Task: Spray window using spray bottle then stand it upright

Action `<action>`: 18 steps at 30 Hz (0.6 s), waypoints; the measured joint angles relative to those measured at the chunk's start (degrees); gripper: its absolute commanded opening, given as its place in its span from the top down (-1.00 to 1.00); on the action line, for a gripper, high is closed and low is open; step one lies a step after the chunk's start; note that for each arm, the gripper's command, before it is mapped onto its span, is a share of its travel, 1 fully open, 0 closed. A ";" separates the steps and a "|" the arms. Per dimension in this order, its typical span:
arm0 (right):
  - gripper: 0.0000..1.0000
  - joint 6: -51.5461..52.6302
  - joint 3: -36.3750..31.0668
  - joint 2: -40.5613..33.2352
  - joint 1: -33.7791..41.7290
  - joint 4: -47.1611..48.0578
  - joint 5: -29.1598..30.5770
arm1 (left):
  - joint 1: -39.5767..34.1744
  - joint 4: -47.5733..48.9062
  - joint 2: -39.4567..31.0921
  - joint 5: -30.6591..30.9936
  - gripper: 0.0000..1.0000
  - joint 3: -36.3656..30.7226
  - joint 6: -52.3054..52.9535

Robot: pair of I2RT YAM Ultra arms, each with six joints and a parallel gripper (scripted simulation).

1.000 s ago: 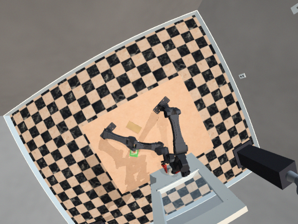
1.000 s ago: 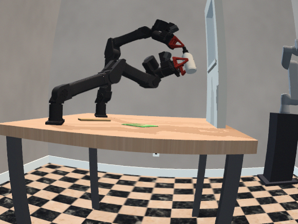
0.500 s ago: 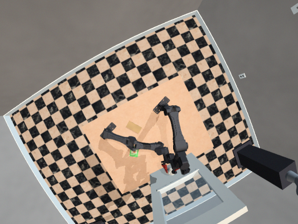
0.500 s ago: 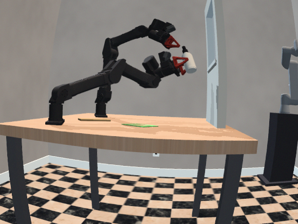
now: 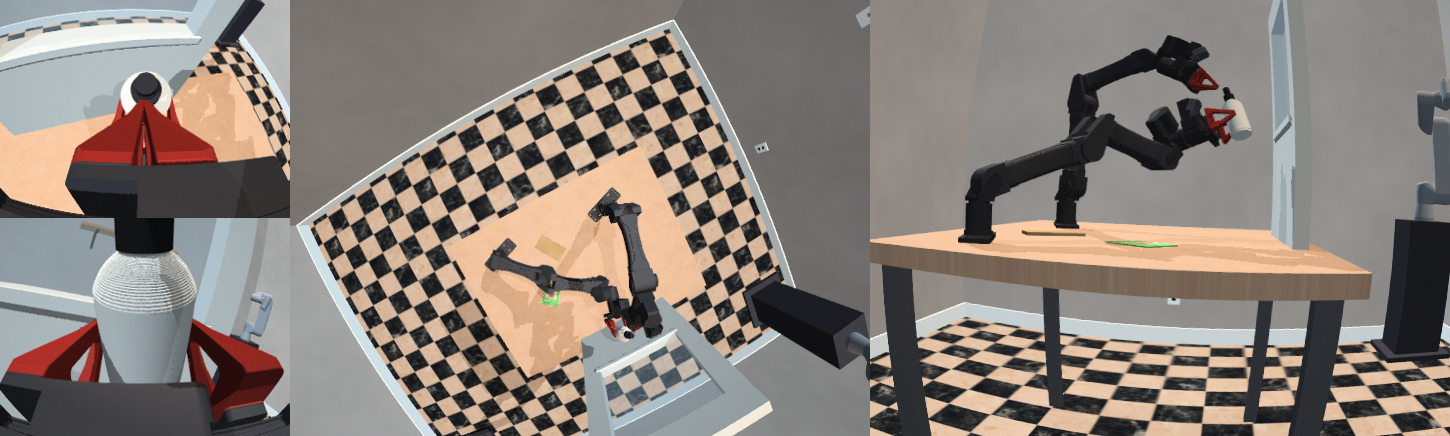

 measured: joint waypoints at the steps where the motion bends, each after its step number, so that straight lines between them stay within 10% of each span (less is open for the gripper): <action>1: 1.00 0.00 0.02 -0.04 0.00 0.02 -0.04 | 0.02 0.07 -0.15 0.02 1.00 0.00 0.02; 18: 1.00 0.00 0.00 -0.02 0.00 0.02 -0.20 | -0.07 0.59 0.52 0.13 1.00 0.52 0.07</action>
